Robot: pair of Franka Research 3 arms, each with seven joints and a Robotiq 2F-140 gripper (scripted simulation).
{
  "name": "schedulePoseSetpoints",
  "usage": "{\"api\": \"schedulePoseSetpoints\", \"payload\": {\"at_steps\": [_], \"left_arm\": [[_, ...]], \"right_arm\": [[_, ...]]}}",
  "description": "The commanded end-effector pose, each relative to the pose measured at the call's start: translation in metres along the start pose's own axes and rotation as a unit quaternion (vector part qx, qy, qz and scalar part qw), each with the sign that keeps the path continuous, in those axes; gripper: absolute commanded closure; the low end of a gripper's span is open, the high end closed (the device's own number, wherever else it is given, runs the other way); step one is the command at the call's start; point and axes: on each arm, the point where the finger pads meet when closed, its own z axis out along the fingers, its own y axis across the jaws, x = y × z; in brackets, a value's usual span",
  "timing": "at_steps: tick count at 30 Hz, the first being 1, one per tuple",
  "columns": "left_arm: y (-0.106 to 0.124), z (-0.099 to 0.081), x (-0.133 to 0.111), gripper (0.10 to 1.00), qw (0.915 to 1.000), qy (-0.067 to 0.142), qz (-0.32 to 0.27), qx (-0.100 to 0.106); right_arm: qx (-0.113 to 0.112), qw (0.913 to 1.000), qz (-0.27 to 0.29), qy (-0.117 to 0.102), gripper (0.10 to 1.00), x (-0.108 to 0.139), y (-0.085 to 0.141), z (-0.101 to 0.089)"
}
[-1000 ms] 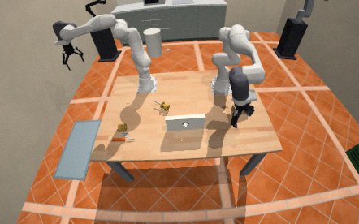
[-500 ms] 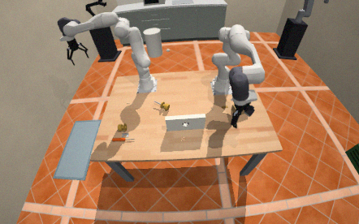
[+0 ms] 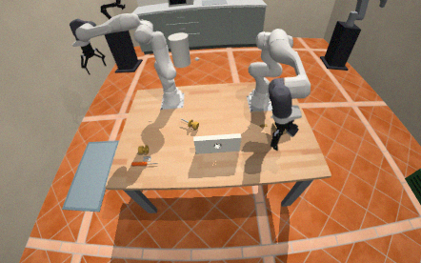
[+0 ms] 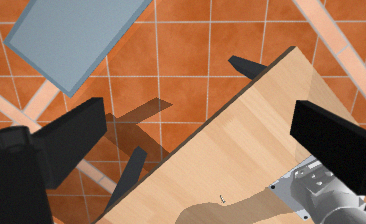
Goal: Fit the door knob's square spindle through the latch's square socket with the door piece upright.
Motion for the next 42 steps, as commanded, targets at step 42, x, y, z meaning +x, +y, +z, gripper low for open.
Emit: {"api": "schedulePoseSetpoints", "payload": {"at_steps": [42], "left_arm": [[0.218, -0.142, -0.241, 0.098, 0.9464, 0.056, 0.246, -0.202]], "right_arm": [[-0.003, 1.0, -0.006, 0.0, 0.098, 0.0, 0.003, 0.0]]}}
